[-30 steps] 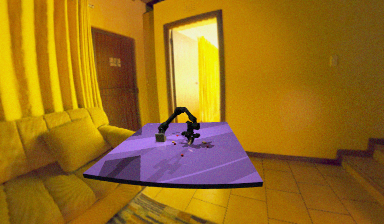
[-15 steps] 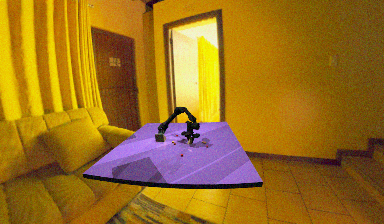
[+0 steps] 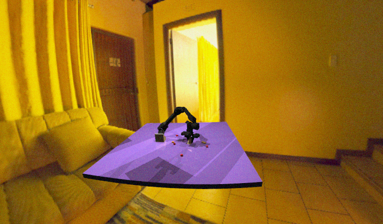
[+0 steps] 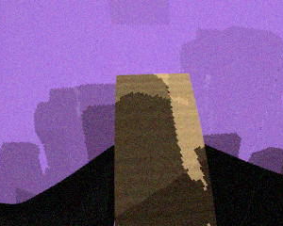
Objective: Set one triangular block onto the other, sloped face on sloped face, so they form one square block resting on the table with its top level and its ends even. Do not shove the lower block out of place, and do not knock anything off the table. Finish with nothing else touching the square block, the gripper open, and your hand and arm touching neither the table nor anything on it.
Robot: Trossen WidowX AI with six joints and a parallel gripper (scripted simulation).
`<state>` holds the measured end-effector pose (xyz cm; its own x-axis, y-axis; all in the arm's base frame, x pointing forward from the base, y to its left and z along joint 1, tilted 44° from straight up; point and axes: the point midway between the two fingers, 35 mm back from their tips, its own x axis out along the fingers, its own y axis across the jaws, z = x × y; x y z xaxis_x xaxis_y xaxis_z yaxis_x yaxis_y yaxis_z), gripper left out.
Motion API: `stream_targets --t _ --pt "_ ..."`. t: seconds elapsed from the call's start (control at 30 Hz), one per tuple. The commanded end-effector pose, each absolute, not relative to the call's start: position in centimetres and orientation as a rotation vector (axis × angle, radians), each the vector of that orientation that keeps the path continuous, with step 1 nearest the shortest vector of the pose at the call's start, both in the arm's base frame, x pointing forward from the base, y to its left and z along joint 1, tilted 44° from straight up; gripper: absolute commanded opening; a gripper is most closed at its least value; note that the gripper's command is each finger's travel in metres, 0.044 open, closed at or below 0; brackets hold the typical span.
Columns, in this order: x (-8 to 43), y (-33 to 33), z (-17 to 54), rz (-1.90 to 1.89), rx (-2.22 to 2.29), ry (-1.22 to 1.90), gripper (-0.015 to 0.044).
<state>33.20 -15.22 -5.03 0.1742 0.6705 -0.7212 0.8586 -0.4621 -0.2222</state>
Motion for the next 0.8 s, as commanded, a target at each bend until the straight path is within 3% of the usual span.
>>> stream_targets --t 0.0,0.57,0.77 --pt "33.3 -15.0 -5.3 -1.164 2.217 1.475 0.0000" --pt "33.7 -13.5 -6.9 -1.175 2.224 1.471 0.0000" --pt "33.7 -13.6 -6.8 -1.173 2.211 1.476 0.0157"
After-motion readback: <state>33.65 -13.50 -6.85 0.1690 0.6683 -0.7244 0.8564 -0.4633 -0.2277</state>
